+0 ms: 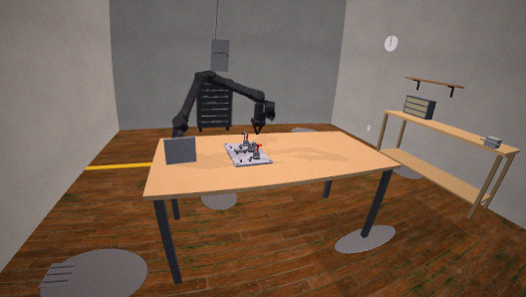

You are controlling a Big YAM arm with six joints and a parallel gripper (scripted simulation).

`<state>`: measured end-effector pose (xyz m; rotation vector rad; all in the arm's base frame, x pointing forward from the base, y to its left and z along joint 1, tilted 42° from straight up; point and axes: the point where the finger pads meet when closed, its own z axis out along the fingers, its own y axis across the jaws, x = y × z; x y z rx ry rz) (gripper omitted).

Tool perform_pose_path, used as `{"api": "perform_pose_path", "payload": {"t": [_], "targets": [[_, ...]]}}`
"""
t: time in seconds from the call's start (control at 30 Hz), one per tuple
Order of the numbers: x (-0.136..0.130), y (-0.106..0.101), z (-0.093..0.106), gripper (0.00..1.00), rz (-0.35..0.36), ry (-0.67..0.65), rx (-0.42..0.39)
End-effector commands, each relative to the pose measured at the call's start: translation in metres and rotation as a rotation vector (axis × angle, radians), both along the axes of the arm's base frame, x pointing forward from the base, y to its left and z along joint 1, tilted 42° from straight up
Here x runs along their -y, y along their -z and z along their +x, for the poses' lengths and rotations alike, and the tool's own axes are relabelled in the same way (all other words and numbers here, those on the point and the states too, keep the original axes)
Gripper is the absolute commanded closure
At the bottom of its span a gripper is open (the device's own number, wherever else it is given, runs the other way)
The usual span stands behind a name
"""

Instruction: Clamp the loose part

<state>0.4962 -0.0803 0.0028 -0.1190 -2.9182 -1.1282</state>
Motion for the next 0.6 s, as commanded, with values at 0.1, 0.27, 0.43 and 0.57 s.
{"api": "perform_pose_path", "payload": {"t": [0.1,0.27,0.43,0.57], "targets": [[0.0137,-0.011,0.0157,1.0,-0.016,0.004,0.035],[0.0137,-0.011,0.0157,1.0,-0.016,0.004,0.035],[0.0137,-0.011,0.0157,0.0,-0.016,0.004,0.035],[0.0137,-0.011,0.0157,0.0,-0.016,0.004,0.035]]}}
